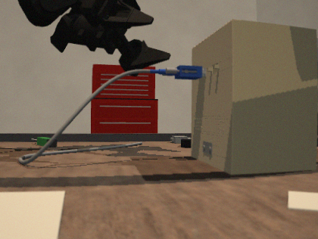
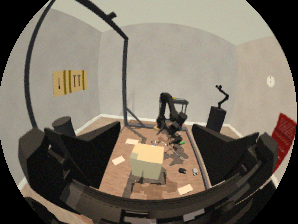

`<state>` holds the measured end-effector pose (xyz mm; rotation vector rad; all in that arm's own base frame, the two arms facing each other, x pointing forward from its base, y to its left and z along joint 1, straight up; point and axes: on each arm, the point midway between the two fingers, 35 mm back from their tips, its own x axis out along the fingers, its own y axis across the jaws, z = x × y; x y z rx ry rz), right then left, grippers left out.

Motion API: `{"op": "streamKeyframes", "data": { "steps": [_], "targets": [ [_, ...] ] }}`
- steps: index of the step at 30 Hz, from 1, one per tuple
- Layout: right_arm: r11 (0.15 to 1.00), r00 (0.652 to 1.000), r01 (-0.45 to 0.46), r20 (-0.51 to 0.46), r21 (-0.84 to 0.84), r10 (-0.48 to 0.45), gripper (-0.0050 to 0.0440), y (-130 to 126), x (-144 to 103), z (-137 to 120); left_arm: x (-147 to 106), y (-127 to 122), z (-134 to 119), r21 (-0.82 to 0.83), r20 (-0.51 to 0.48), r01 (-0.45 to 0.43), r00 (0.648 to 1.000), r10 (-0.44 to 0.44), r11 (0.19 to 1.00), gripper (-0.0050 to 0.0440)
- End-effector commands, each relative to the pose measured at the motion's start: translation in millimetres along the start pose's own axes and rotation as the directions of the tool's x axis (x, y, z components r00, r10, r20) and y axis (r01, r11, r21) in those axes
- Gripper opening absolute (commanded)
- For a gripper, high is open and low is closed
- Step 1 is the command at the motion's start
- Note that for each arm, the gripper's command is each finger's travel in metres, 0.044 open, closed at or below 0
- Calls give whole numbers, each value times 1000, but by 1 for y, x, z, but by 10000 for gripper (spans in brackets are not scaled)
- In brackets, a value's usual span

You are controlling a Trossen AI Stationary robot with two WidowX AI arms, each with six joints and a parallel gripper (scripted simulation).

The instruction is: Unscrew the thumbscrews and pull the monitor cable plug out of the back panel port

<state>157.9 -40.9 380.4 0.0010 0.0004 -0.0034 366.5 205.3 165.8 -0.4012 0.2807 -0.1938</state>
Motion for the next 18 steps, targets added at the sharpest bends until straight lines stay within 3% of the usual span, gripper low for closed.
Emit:
{"op": "streamKeyframes", "data": {
  "steps": [1,3,8,18],
  "targets": [
    [1000,1000,-3,2,-7,3,440,1,0,3,-5,-1,-5,168,39,23,999,-30,986,440],
    [1000,1000,-3,2,-7,3,440,1,0,3,-8,-1,-27,273,40,42,998,-55,961,440],
    [1000,1000,-3,2,-7,3,440,1,0,3,-15,-4,-49,438,57,55,994,-89,897,440],
    [1000,1000,-3,2,-7,3,440,1,0,3,-16,-4,-51,451,58,56,994,-92,891,440]
  ]
}}
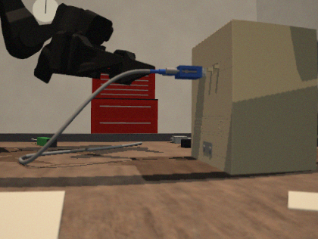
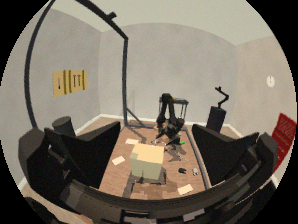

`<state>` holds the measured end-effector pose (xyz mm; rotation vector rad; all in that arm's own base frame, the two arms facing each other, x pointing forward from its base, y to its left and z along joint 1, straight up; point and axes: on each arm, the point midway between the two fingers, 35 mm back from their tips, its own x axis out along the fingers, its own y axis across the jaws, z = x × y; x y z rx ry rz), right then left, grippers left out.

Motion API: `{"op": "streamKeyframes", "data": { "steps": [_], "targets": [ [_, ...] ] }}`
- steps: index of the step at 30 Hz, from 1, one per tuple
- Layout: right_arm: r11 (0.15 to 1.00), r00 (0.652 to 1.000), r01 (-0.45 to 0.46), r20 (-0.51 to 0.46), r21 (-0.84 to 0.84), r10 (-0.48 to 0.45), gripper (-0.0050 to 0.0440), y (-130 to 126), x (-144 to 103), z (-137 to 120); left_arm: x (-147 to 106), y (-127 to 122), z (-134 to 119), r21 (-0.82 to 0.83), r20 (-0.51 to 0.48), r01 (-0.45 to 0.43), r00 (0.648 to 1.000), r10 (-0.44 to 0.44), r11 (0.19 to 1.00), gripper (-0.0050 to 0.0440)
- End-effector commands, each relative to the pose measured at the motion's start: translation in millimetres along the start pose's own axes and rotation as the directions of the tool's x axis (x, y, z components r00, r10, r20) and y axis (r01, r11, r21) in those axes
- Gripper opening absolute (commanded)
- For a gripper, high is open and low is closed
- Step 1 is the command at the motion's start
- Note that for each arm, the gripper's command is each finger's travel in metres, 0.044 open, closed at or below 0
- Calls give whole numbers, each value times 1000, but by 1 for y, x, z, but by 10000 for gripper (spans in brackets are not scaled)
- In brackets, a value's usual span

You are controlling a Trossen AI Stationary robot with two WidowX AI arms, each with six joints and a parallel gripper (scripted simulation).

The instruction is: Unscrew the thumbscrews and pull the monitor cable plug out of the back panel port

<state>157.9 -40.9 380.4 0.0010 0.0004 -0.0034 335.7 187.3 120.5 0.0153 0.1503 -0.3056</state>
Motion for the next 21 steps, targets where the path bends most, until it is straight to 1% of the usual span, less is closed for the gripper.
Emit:
{"op": "streamKeyframes", "data": {
  "steps": [1,17,21],
  "targets": [
    [1000,1000,-3,2,-7,3,440,1,0,3,-1,0,5,28,10,2,1000,-2,1000,440],
    [1000,1000,-3,2,-7,3,440,1,0,3,-1,0,6,27,9,1,1000,-1,1000,440],
    [1000,1000,-3,2,-7,3,440,1,0,3,8,7,8,-10,-20,-24,1000,23,1000,440]
  ]
}}
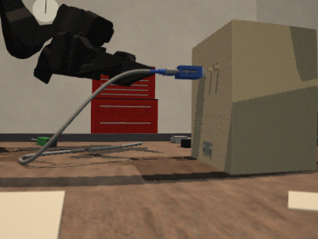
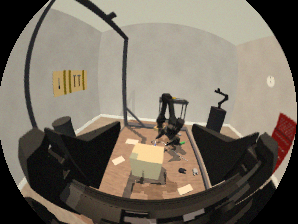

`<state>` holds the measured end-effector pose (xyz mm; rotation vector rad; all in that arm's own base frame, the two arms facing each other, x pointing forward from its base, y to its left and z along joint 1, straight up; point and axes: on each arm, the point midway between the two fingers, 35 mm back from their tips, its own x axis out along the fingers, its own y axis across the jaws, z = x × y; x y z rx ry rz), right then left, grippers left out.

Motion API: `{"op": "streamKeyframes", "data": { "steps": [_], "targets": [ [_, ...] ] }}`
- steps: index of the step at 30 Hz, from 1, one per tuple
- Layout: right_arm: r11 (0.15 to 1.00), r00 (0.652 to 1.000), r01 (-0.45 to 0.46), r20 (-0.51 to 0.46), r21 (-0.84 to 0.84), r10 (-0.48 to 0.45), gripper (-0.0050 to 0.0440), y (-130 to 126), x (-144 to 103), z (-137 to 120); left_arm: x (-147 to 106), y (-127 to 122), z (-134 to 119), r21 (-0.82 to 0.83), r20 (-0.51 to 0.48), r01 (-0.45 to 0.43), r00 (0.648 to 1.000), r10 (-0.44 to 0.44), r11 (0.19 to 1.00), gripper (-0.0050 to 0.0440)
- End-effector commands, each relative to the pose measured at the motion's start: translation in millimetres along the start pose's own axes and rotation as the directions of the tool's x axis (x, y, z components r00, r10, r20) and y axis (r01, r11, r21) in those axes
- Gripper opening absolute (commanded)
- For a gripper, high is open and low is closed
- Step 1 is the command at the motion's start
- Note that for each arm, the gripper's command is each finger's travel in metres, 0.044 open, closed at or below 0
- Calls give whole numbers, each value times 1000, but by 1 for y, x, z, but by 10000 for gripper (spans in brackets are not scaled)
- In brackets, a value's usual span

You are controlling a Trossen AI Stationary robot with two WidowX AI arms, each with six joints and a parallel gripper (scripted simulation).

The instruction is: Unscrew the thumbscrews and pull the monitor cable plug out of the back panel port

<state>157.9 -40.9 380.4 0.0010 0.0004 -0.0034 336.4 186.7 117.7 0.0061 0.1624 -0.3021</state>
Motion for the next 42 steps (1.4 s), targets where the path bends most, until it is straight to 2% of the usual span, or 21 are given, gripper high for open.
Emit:
{"op": "streamKeyframes", "data": {
  "steps": [1,5,10,12,13,14,21,27,29,31,36,38,42],
  "targets": [
    [1000,1000,-3,2,-7,3,440,1,0,3,11,11,12,-18,-25,-34,999,33,999,440],
    [1000,1000,-3,2,-7,3,440,1,0,3,36,28,25,-97,-116,-124,987,113,988,440],
    [1000,1000,-3,2,-7,3,440,1,0,3,57,38,36,-159,-217,-214,960,177,964,440],
    [1000,1000,-3,2,-7,3,440,1,0,3,57,38,36,-159,-217,-214,960,177,964,440],
    [1000,1000,-3,2,-7,3,440,1,0,3,59,35,31,-196,-266,-232,948,176,953,440],
    [1000,1000,-3,2,-7,3,440,1,0,3,67,40,42,-188,-285,-271,935,212,944,440],
    [1000,1000,-3,2,-7,3,440,1,0,3,83,36,57,-210,-436,-403,854,283,891,440],
    [1000,1000,-3,2,-7,3,440,1,0,3,87,25,68,-188,-558,-505,761,331,842,440],
    [1000,1000,-3,2,-7,3,440,1,0,3,87,25,68,-188,-558,-505,761,331,842,440],
    [1000,1000,-3,2,-7,3,440,1,0,3,84,17,71,-168,-621,-548,705,344,820,440],
    [1000,1000,-3,2,-7,3,440,1,0,3,78,4,84,-106,-695,-614,608,384,782,440],
    [1000,1000,-3,2,-7,3,440,1,0,3,76,2,87,-93,-706,-625,590,392,775,440],
    [1000,1000,-3,2,-7,3,440,1,0,3,76,1,87,-88,-709,-629,585,395,773,440]
  ]
}}
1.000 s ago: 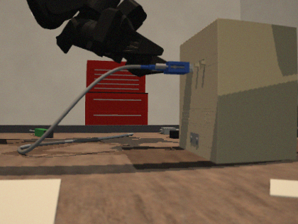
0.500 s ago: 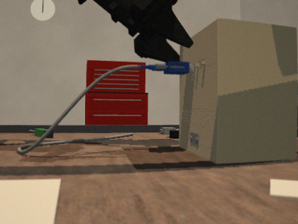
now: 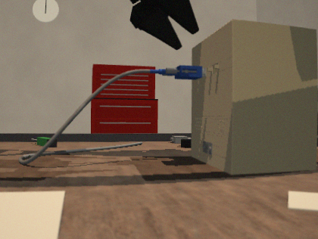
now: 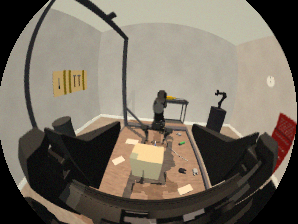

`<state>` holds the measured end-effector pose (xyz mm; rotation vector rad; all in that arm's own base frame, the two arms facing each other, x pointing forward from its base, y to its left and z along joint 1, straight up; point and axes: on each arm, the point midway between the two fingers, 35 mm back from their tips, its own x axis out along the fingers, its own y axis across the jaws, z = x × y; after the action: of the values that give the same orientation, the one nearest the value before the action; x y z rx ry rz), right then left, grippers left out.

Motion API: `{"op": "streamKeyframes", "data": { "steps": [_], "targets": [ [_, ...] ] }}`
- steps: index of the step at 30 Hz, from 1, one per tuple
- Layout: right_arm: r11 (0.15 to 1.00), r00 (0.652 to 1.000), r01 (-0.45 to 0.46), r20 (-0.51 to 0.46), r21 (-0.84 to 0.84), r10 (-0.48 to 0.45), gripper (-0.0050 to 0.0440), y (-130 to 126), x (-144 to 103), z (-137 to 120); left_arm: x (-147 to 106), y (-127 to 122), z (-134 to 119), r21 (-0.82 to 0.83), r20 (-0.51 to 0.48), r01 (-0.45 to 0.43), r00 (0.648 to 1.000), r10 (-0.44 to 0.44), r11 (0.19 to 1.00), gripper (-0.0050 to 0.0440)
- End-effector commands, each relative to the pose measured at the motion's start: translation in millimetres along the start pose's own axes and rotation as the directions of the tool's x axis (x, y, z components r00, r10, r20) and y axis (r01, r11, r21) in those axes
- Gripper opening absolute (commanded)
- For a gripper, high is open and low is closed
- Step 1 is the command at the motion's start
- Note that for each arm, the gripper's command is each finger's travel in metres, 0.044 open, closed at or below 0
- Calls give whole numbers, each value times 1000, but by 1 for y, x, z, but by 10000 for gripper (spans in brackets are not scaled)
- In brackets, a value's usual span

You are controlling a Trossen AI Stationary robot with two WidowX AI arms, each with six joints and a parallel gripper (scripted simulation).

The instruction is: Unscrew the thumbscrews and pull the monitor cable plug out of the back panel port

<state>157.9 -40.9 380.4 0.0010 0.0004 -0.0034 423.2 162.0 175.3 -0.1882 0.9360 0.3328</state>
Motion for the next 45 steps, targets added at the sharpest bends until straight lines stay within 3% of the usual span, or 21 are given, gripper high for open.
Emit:
{"op": "streamKeyframes", "data": {
  "steps": [1,45],
  "targets": [
    [1000,1000,-3,2,-7,3,440,1,0,3,-14,1,9,-7,22,-22,1000,22,1000,440],
    [1000,1000,-3,2,-7,3,440,1,0,3,36,2,-24,-7,22,-22,1000,22,1000,440]
  ]
}}
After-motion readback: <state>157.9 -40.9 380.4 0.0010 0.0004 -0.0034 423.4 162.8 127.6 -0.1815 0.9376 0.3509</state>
